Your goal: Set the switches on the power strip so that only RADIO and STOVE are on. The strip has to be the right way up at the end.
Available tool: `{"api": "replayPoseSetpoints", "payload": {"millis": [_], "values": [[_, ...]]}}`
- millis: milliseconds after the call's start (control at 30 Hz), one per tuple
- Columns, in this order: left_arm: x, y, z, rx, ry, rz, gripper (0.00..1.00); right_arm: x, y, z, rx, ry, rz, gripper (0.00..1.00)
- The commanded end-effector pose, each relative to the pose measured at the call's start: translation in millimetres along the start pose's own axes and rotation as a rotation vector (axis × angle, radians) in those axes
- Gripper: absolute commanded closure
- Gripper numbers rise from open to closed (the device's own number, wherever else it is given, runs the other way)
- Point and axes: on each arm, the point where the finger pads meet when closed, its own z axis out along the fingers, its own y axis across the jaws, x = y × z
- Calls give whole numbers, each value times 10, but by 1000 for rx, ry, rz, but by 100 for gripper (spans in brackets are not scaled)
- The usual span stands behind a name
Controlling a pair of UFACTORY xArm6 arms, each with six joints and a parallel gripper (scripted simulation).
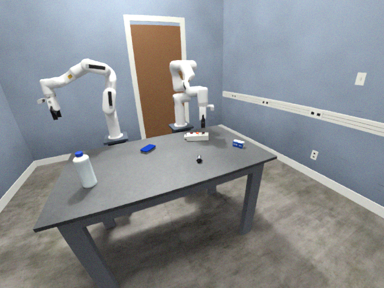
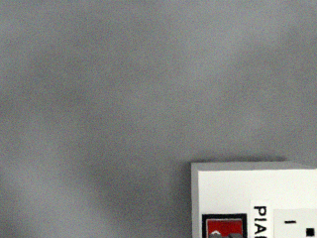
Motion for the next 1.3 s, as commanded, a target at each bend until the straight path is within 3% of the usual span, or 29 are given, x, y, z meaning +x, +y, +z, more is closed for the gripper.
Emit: {"api": "replayPoseSetpoints", "payload": {"millis": [0,300,533,1267], "values": [[10,16,-19,-5,3,0,100,14,0,-22,0,6,0,0],[-1,19,-21,-5,3,0,100,14,0,-22,0,6,0,0],[-903,190,-156,-5,2,0,100,14,0,-22,0,6,0,0],[-913,191,-157,-5,2,0,100,14,0,-22,0,6,0,0]]}}
